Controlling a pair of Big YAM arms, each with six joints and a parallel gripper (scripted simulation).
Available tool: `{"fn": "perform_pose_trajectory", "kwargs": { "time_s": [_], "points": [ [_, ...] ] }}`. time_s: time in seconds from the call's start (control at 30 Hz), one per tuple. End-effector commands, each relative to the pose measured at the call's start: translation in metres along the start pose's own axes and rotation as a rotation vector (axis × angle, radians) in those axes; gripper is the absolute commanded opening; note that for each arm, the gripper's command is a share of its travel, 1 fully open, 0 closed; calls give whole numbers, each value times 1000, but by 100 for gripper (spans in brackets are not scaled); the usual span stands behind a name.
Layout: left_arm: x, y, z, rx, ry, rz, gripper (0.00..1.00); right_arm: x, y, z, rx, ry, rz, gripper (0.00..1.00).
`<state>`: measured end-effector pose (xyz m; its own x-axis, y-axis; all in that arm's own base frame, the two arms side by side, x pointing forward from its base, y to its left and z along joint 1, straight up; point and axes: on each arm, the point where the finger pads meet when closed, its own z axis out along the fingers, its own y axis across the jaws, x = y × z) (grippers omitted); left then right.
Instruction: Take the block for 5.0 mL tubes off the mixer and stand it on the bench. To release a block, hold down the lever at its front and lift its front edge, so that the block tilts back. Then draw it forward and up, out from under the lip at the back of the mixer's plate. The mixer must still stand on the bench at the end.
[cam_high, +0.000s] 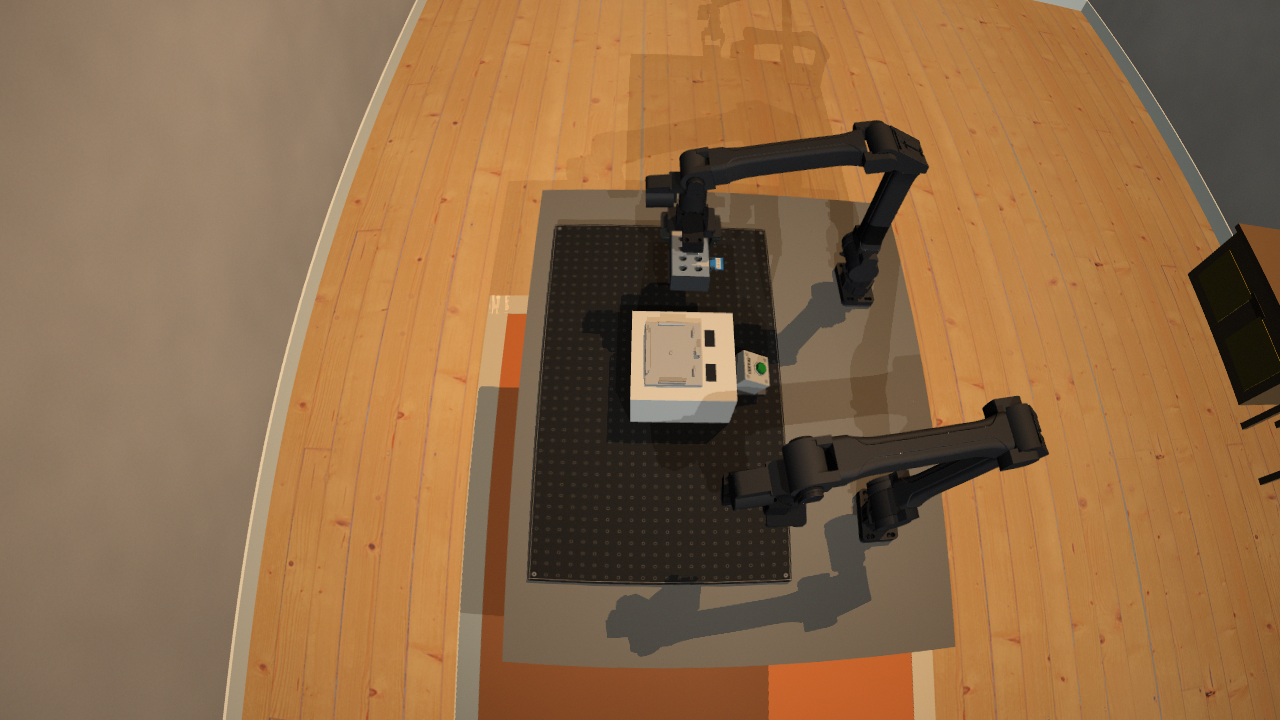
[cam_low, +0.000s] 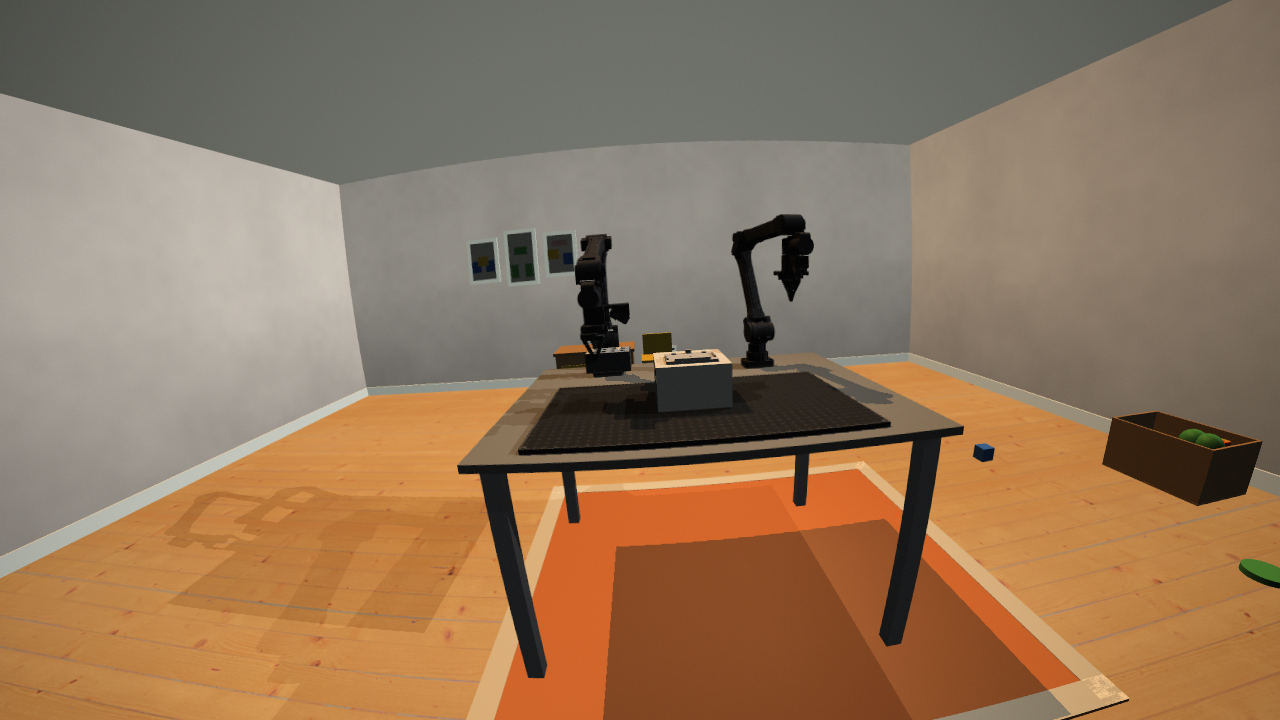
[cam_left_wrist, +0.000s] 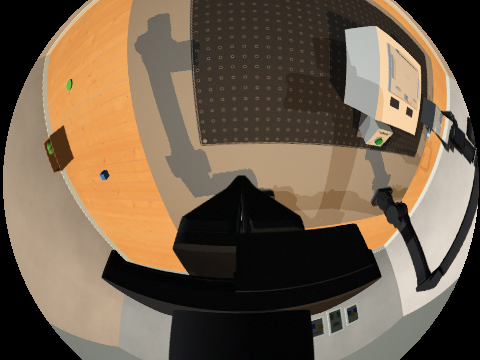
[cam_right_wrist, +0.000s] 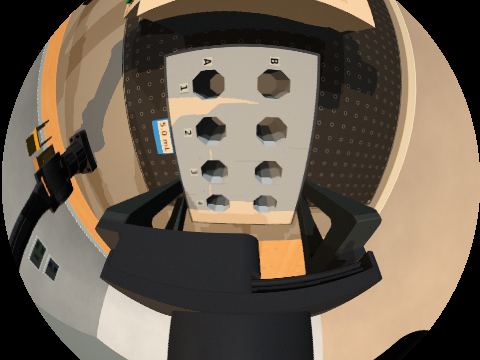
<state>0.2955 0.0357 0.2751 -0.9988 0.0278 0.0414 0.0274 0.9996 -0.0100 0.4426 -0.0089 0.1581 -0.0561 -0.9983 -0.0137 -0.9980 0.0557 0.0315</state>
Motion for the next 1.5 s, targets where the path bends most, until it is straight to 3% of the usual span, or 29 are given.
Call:
{"fn": "perform_pose_trajectory", "kwargs": {
  "time_s": [0.0,0.17,0.5,0.67,1.0,1.47],
  "points": [
    [-7,-2,1,0,-6,1,0,-5,-6,-38,94,-20,-22,0],
    [-8,-2,1,0,-7,1,0,1,-1,-24,85,-10,-31,0],
    [-8,-2,1,1,-8,1,0,18,-8,-26,119,-11,-16,0],
    [-8,-2,1,1,-9,1,0,10,3,-12,81,-12,-28,0],
    [-8,-2,1,1,-11,1,0,15,-9,-30,114,-6,7,0],
    [-8,-2,1,1,-13,1,0,7,-21,-23,96,-12,-34,0]
  ]
}}
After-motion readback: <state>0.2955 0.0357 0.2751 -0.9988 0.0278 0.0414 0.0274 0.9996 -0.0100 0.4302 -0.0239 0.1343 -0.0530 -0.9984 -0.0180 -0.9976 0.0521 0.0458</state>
